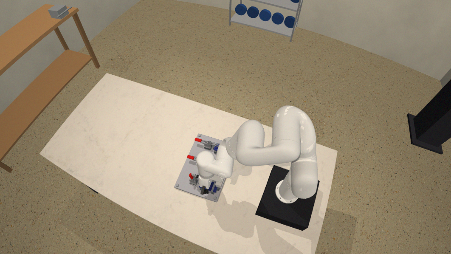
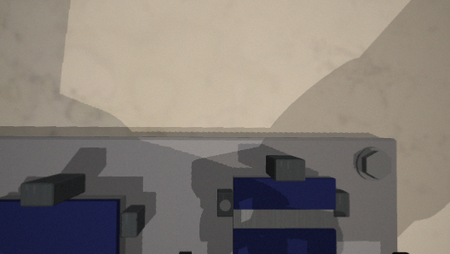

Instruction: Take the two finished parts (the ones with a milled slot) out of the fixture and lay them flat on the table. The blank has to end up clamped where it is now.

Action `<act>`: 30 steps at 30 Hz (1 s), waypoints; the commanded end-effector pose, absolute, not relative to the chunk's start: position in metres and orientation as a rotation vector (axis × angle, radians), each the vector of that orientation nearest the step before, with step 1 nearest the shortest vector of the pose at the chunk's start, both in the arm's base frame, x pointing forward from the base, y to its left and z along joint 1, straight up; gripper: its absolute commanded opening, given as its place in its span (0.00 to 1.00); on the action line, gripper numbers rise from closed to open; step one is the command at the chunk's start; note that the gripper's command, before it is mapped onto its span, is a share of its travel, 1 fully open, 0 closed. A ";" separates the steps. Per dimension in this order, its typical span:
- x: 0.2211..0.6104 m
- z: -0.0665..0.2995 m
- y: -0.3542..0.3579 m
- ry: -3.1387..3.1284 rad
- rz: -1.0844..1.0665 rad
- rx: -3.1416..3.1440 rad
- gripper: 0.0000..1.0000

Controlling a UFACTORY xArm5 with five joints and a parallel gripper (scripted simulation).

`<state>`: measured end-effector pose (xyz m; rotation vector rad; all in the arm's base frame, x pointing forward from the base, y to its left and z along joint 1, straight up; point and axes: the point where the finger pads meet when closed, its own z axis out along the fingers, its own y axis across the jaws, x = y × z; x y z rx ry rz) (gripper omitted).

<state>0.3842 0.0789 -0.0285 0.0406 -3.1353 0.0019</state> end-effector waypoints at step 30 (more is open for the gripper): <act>0.386 -0.040 0.079 -3.138 0.001 0.041 1.00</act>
